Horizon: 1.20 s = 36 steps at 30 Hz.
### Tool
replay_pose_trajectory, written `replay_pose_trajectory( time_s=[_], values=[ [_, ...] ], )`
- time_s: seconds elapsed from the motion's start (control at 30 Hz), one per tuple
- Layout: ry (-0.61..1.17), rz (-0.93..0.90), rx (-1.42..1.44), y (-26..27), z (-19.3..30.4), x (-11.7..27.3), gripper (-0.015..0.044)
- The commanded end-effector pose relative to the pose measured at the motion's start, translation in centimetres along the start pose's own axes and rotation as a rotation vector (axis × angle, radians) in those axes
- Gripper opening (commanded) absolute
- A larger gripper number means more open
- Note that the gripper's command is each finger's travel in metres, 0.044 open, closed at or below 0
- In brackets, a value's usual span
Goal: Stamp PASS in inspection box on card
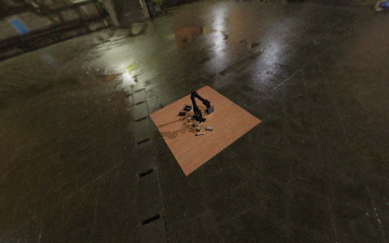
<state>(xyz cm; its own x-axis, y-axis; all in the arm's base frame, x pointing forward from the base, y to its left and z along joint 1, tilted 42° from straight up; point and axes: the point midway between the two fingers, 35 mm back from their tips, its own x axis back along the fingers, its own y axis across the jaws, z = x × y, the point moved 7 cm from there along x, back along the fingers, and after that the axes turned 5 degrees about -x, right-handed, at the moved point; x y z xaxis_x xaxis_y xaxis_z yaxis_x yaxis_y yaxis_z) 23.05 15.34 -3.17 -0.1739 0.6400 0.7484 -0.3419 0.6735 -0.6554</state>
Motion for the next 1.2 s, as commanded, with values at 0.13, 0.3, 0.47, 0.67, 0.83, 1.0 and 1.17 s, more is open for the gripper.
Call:
replay_pose_trajectory(
  time_s=[0.13, 0.3, 0.47, 0.67, 0.83, 1.0, 1.17],
  values=[
    [0.0, 0.006, 0.008, -0.01, 0.15, -0.47, 0.0],
    [0.0, 0.006, 0.008, -0.01, 0.15, -0.47, 0.0],
    [0.0, 0.006, 0.008, -0.01, 0.15, -0.59, 0.0],
    [0.0, 0.006, 0.008, -0.01, 0.15, -0.71, 0.0],
    [0.0, 0.006, 0.008, -0.01, 0.15, -0.81, 0.0],
    [0.0, 0.006, 0.008, -0.01, 0.16, -0.89, 0.0],
    [0.0, 0.006, 0.008, -0.01, 0.16, -0.89, 0.0]
  ],
)
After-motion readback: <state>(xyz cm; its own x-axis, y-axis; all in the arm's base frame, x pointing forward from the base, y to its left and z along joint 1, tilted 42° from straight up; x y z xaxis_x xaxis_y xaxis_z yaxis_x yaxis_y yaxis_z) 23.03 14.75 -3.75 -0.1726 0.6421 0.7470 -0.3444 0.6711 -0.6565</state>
